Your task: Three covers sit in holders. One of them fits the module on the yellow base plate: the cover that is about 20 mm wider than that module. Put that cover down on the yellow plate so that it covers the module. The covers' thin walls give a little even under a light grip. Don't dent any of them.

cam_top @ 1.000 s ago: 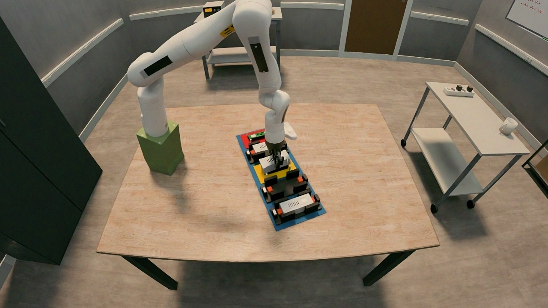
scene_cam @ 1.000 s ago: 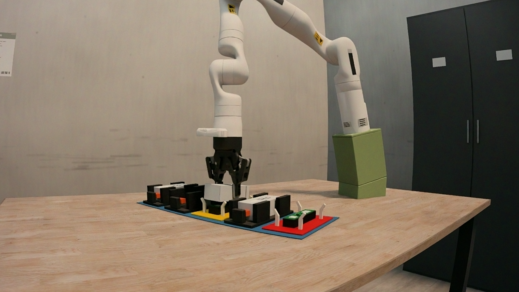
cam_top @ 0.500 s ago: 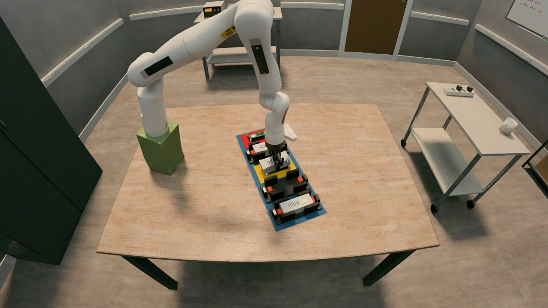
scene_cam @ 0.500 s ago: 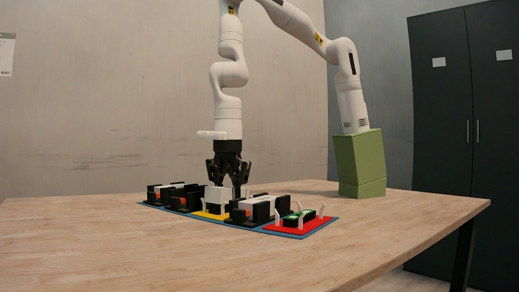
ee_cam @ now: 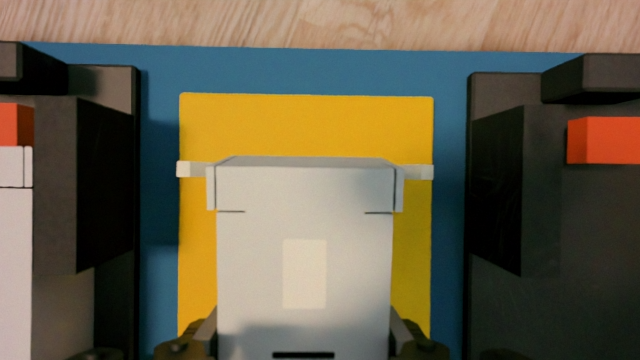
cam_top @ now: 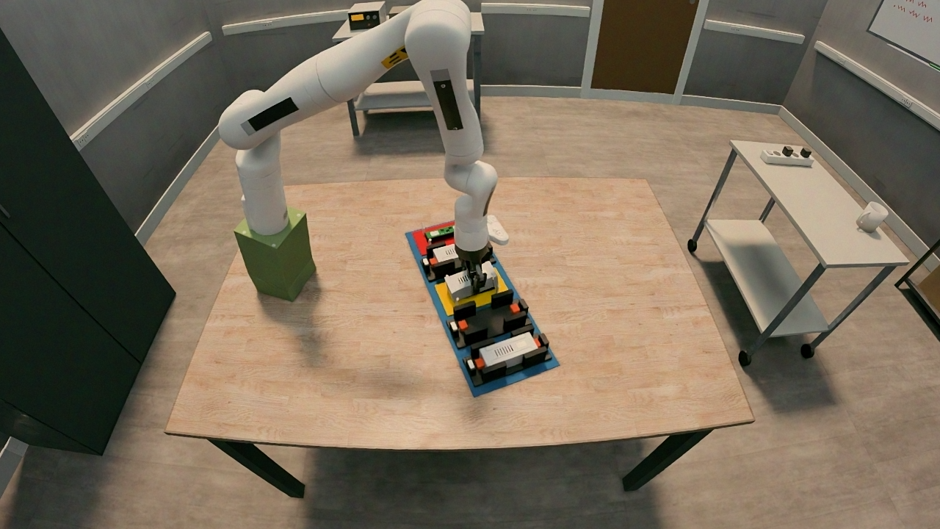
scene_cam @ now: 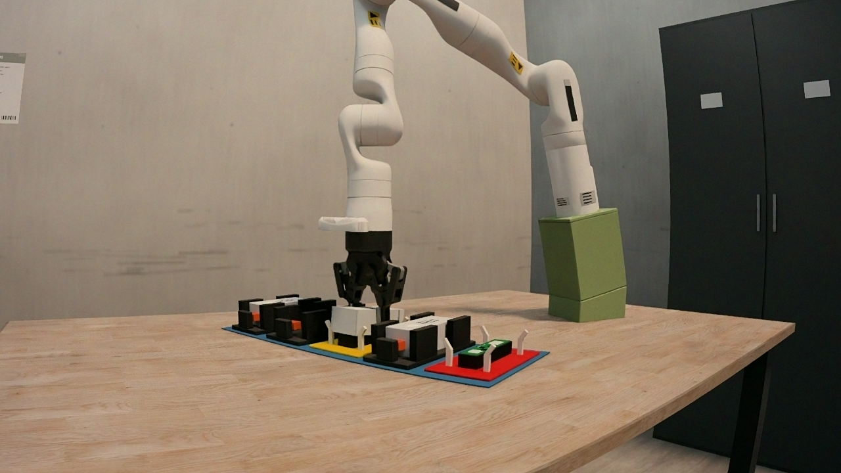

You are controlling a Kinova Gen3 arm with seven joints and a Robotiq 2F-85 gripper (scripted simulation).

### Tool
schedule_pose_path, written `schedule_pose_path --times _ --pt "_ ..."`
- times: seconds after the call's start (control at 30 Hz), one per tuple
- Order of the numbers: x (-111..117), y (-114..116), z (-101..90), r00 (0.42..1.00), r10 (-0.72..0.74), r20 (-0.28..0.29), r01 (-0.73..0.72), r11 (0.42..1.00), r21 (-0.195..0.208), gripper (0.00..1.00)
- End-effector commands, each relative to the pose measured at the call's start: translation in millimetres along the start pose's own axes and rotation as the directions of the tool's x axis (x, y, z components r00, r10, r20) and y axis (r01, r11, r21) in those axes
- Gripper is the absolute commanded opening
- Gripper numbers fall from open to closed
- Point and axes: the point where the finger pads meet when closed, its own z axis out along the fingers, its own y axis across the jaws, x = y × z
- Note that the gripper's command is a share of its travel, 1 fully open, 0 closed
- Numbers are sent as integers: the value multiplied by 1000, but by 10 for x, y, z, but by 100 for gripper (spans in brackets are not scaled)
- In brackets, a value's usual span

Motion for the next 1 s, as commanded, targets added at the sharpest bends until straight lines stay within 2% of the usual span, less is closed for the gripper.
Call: schedule_pose_path --times 0.0,0.97 --pt "7 3 -1 1000 0 -2 0 1000 -1 0" --pt "8 3 103 1000 0 -2 0 1000 -1 0"
